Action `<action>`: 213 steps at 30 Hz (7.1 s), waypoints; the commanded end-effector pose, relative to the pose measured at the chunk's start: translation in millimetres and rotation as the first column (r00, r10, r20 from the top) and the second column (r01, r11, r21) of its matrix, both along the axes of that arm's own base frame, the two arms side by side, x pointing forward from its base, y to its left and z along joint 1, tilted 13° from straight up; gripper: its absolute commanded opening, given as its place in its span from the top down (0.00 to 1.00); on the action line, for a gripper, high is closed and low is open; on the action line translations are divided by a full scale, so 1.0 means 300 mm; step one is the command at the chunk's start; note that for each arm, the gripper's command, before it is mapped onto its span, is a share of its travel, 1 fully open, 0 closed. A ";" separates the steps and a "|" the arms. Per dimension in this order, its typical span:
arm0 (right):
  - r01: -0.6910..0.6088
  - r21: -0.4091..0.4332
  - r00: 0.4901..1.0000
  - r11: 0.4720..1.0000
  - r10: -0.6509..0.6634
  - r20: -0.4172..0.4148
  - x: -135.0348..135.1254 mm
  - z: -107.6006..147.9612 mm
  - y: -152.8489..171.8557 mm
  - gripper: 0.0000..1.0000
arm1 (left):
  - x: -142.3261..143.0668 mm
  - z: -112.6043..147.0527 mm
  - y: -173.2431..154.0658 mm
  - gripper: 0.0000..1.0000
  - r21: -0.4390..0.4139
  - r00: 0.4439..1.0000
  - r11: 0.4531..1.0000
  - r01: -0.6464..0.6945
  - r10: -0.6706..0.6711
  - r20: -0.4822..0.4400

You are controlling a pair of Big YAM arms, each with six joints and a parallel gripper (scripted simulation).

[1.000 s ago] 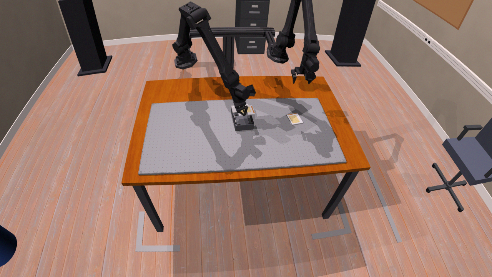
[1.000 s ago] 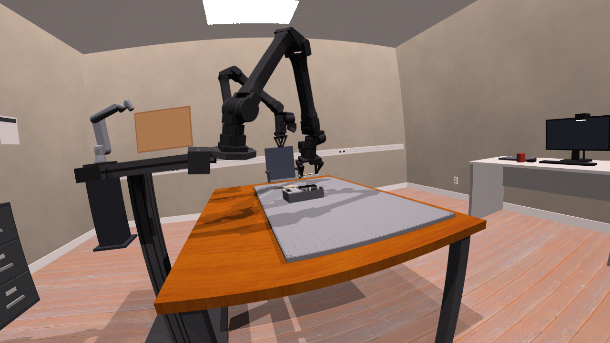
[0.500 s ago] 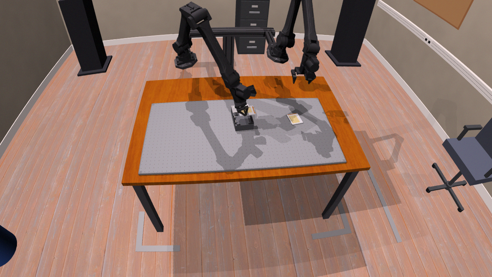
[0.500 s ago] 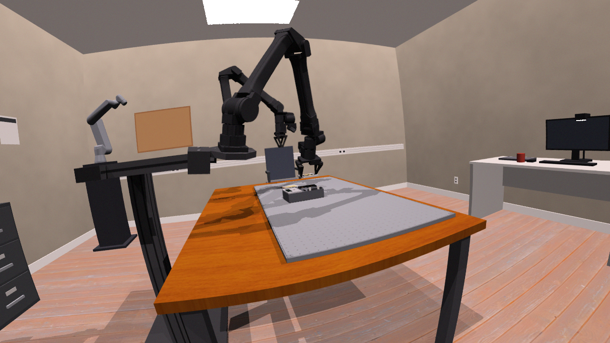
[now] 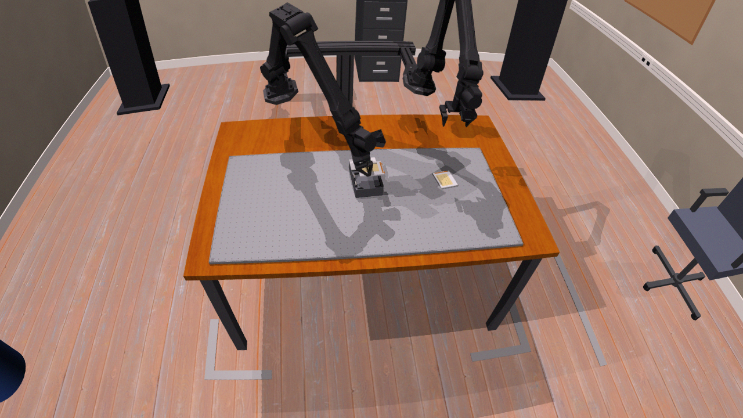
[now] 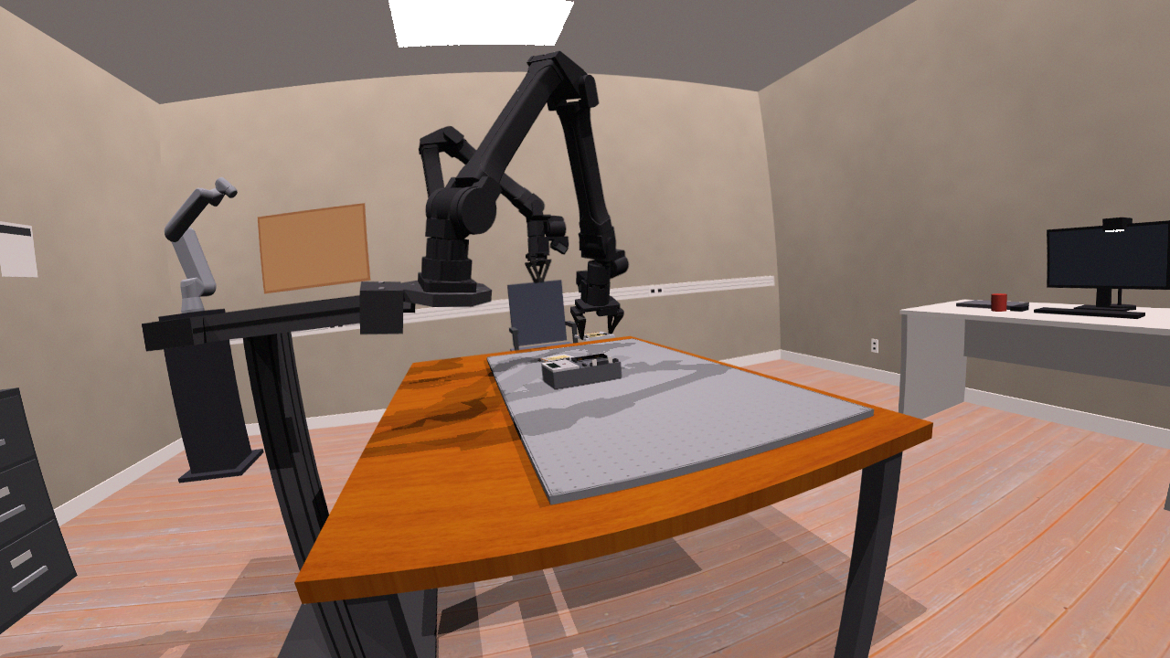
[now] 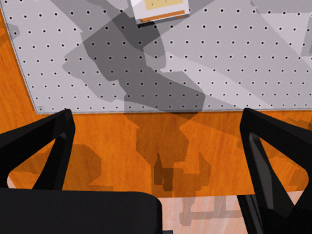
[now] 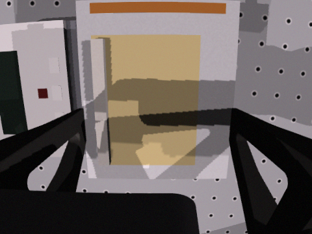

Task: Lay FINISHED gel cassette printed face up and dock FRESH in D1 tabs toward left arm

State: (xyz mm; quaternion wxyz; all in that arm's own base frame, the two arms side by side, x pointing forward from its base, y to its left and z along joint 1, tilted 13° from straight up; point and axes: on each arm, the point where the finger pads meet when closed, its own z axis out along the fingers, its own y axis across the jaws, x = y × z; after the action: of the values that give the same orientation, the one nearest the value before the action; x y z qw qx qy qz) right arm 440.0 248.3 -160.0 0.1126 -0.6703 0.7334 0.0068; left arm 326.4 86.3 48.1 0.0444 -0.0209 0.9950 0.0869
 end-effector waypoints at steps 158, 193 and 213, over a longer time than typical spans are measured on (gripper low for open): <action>0.016 -0.188 1.000 0.982 -0.013 0.015 0.069 -0.112 -0.051 1.00 | 0.053 0.048 -0.007 0.00 0.006 0.999 1.000 0.001 -0.001 0.033; 0.019 -0.185 1.000 0.982 -0.017 0.012 0.071 -0.122 -0.058 1.00 | 0.053 0.048 -0.007 0.00 0.006 0.999 1.000 0.001 -0.001 0.033; 0.019 -0.184 1.000 0.983 -0.017 0.012 0.074 -0.132 -0.059 1.00 | 0.053 0.048 -0.007 0.00 0.006 0.999 1.000 0.001 -0.001 0.033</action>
State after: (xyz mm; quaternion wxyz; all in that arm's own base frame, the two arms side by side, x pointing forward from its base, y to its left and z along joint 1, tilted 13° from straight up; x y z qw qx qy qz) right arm 438.3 223.2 -200.1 0.0323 -0.6717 0.7375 -0.0625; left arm 326.4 86.3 48.1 0.0444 -0.0209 0.9950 0.0869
